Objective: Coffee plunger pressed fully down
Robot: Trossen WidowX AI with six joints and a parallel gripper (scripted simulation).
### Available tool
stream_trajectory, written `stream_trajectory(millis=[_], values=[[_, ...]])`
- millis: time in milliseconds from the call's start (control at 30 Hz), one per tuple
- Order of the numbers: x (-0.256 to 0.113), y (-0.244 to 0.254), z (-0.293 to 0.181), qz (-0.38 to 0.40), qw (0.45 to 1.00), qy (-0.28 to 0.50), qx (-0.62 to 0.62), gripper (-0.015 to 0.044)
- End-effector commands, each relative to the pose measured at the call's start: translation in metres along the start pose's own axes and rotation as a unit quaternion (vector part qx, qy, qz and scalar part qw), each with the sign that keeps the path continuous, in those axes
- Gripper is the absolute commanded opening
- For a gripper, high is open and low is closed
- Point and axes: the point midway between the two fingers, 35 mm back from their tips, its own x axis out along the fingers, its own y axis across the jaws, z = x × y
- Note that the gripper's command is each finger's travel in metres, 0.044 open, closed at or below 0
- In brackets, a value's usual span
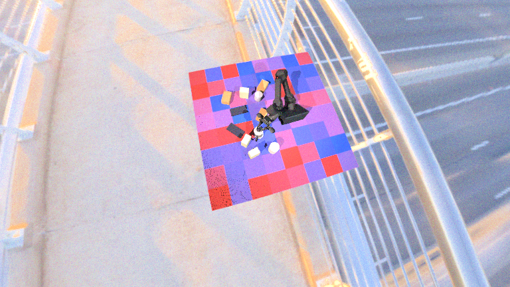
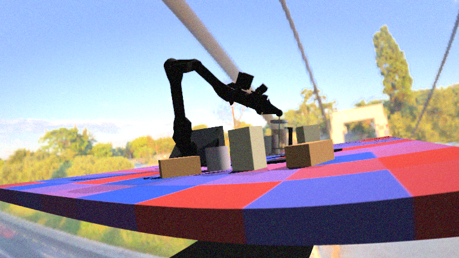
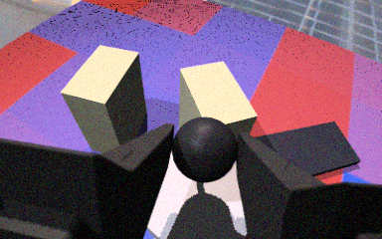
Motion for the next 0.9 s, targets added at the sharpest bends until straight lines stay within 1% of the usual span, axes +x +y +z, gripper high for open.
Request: stream_trajectory(millis=[0, 800, 867], values=[[0.0029, -0.0001, -0.0047, -0.001, 1.000, 0.009, -0.004, 0.0124], [0.0020, 0.0008, -0.0001, -0.001, 1.000, 0.003, -0.002, 0.0124], [0.0020, 0.0008, -0.0001, -0.001, 1.000, 0.003, -0.002, 0.0176]])
